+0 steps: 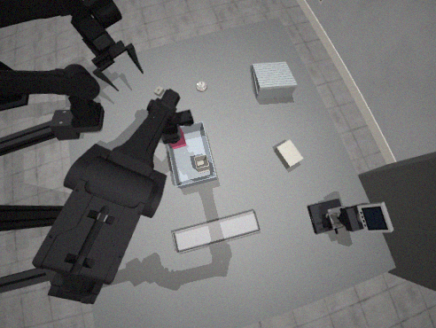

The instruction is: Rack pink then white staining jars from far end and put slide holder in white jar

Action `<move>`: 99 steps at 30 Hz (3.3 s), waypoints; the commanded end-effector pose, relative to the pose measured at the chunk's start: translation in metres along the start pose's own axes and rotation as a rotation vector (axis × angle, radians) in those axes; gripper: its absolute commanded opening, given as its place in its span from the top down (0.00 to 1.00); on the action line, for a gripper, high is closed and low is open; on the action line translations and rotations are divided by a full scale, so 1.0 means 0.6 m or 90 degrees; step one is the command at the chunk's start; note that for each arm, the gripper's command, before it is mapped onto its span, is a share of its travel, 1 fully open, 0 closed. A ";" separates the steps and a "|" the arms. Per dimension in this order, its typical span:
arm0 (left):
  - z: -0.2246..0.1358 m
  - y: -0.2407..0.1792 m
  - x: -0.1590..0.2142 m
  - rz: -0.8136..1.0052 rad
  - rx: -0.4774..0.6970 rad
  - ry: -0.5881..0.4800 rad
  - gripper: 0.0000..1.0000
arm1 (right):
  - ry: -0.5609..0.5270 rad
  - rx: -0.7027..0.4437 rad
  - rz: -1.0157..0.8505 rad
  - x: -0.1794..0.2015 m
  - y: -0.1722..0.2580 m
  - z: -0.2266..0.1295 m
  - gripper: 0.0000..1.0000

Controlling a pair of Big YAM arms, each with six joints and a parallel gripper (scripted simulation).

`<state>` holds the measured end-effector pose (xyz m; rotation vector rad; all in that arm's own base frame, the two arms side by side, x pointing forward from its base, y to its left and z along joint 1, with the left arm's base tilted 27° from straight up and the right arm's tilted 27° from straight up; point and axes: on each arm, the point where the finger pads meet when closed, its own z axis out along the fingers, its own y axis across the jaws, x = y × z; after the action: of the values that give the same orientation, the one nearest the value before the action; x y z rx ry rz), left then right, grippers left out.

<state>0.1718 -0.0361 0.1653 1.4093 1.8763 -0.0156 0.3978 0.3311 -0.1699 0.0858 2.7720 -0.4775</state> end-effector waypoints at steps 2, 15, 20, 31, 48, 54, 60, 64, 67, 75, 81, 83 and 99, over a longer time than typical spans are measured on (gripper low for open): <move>-0.010 0.068 -0.025 0.009 -0.023 -0.016 0.00 | -0.008 -0.005 -0.014 -0.052 -0.069 -0.029 0.43; 0.069 0.202 -0.055 0.028 -0.011 -0.072 0.00 | -0.010 -0.003 -0.028 -0.160 -0.288 0.001 0.43; 0.129 0.253 -0.078 0.036 -0.004 -0.100 0.00 | -0.010 0.000 -0.030 -0.202 -0.373 0.012 0.43; 0.249 0.301 -0.118 0.053 0.020 -0.154 0.00 | -0.022 0.005 -0.024 -0.330 -0.580 0.030 0.43; 0.504 0.271 -0.194 0.065 0.077 -0.242 0.00 | 0.010 0.010 0.006 -0.403 -0.766 0.084 0.43; 0.607 0.219 -0.221 0.068 0.102 -0.279 0.00 | -0.002 0.008 0.004 -0.417 -0.763 0.069 0.43; 0.700 0.152 -0.241 0.074 0.125 -0.316 0.00 | -0.006 0.011 0.012 -0.421 -0.767 0.063 0.43; 0.755 0.104 -0.252 0.075 0.138 -0.341 0.00 | -0.006 0.011 0.012 -0.421 -0.767 0.063 0.43; 0.760 0.100 -0.252 0.076 0.139 -0.343 0.00 | -0.006 0.011 0.012 -0.421 -0.767 0.063 0.43; 0.751 0.120 -0.251 0.074 0.126 -0.344 0.00 | -0.010 0.010 0.012 -0.442 -0.751 0.047 0.43; 0.749 0.120 -0.252 0.074 0.125 -0.345 0.00 | -0.006 0.012 0.003 -0.437 -0.760 0.075 0.43; 0.749 0.120 -0.252 0.074 0.125 -0.345 0.00 | -0.006 0.012 0.003 -0.437 -0.760 0.075 0.43; 0.749 0.112 -0.245 0.075 0.132 -0.338 0.00 | -0.015 0.016 0.014 -0.440 -0.773 0.162 0.43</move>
<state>0.4844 -0.3263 -0.0463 1.4887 1.3950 -0.5075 0.5964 -0.1236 -0.0400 0.0884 2.8097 -0.5020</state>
